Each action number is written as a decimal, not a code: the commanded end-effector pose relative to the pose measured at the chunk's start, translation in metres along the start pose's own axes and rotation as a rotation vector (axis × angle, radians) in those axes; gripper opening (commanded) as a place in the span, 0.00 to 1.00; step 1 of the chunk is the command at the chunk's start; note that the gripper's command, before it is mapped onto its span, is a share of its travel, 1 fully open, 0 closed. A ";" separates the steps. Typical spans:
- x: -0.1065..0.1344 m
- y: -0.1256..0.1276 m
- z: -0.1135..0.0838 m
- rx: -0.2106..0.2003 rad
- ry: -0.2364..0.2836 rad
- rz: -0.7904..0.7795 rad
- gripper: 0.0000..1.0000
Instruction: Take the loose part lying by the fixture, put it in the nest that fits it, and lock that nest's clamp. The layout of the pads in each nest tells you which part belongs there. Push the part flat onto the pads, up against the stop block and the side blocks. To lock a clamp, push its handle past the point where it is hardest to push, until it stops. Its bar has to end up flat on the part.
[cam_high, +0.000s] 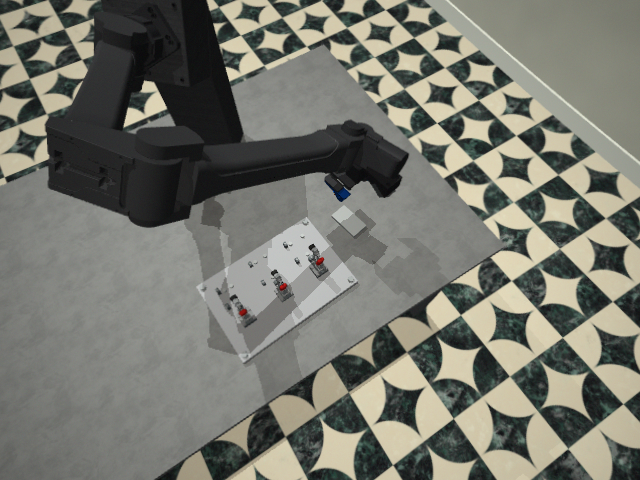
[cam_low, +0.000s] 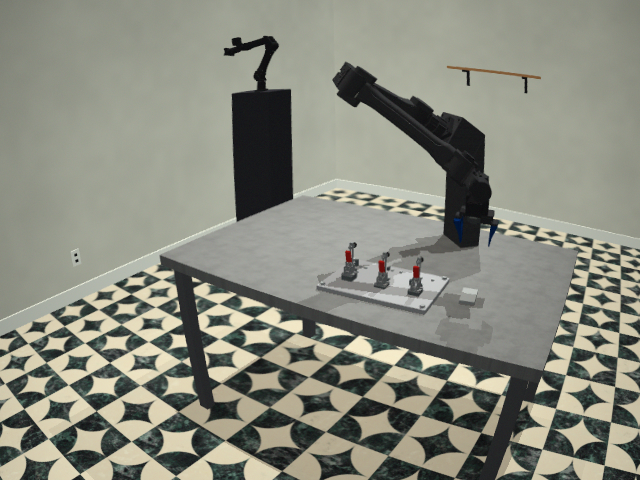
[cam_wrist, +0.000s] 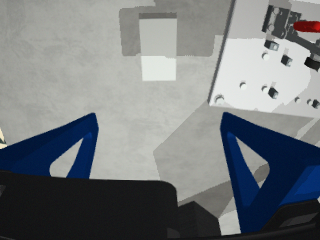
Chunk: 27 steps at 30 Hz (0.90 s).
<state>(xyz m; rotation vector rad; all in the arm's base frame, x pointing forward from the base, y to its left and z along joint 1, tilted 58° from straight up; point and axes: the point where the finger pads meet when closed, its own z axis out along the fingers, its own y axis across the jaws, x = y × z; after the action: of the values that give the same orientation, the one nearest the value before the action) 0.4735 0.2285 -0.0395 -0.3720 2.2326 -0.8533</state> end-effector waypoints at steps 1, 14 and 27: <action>-0.002 -0.001 0.020 0.005 0.002 -0.008 0.92; 0.001 -0.002 0.080 0.005 0.004 -0.012 0.92; -0.003 0.011 0.120 -0.011 -0.018 -0.030 0.92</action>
<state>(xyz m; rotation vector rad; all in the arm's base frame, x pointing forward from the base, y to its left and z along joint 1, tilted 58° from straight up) 0.5567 0.1670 -0.1070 -0.3668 2.2414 -0.8644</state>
